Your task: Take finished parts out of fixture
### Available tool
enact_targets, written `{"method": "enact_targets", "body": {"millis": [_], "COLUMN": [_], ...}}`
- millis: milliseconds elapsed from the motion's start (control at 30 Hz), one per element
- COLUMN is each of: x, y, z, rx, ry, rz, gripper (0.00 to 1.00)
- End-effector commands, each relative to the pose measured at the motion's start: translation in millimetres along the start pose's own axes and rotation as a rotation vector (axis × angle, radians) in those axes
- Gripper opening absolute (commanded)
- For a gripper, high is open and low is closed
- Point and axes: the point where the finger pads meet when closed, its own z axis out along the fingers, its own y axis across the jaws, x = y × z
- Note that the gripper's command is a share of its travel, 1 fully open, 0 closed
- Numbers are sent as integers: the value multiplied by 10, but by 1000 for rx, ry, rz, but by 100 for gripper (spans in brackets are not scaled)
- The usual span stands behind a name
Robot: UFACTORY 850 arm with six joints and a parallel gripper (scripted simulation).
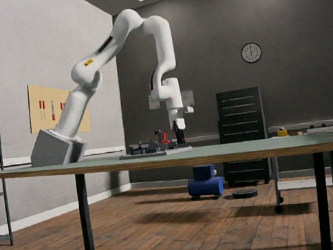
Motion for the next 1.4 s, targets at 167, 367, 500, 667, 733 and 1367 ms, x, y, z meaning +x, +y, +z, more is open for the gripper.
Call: {"method": "enact_targets", "body": {"millis": [167,367,500,667,733,1367], "x": [-5,-20,-35,-53,-65,-238], "y": [-1,-1,0,0,0,2], "z": [-35,-68,-95,-120,-138,-275], "rx": [12,12,12,12,12,12], "ry": [12,12,12,12,12,12], "rz": [0,0,0,0,0,0], "gripper": [0,0,0,0,0,0]}}
